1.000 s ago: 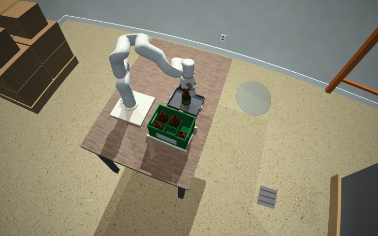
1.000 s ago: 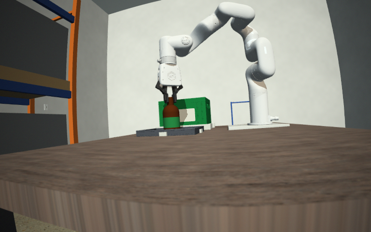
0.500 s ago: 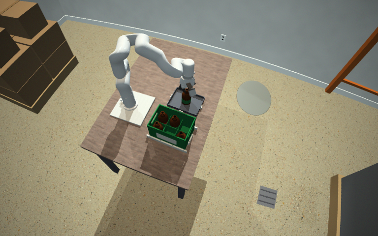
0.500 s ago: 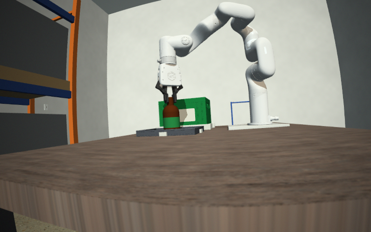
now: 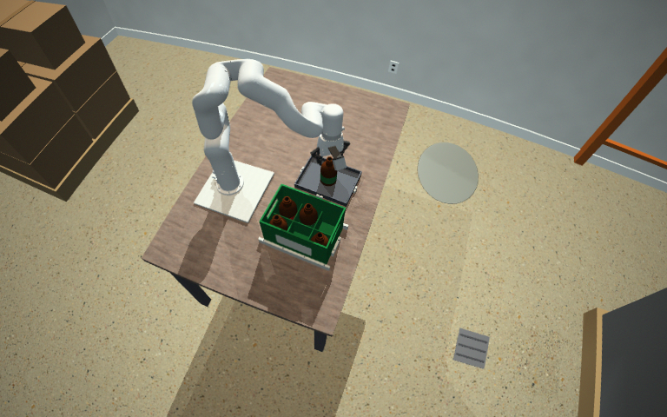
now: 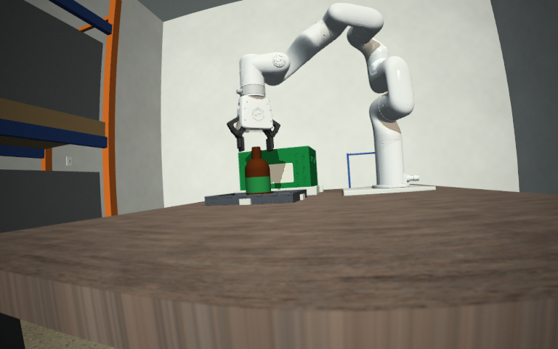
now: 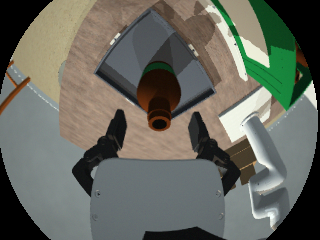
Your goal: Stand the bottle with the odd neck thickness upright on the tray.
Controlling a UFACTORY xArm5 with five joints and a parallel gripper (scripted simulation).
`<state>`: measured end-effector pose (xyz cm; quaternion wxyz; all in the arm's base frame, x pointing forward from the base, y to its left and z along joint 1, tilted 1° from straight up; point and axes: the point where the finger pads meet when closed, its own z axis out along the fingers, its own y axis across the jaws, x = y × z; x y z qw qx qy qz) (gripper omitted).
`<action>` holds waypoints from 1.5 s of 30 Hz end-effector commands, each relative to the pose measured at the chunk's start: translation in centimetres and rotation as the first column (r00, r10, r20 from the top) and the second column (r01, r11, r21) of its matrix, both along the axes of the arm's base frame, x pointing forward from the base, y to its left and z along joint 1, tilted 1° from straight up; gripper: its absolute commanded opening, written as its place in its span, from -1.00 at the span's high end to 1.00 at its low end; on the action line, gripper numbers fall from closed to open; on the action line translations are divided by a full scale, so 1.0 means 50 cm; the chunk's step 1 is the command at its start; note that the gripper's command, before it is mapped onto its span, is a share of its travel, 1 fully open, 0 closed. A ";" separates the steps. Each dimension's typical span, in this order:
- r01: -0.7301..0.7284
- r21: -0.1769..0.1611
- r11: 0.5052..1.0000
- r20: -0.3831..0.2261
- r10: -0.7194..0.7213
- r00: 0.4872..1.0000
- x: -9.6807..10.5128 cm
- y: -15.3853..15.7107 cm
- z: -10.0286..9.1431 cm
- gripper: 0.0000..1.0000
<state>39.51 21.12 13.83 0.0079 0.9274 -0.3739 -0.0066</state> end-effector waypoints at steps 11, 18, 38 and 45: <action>0.000 0.002 1.000 0.003 0.000 1.000 0.002 0.001 0.003 -1.00; 0.000 0.002 1.000 0.003 0.000 1.000 0.002 0.001 0.003 -1.00; 0.000 0.002 1.000 0.003 0.000 1.000 0.002 0.001 0.004 -1.00; 0.000 0.002 1.000 0.003 0.000 1.000 0.002 0.001 0.011 -1.00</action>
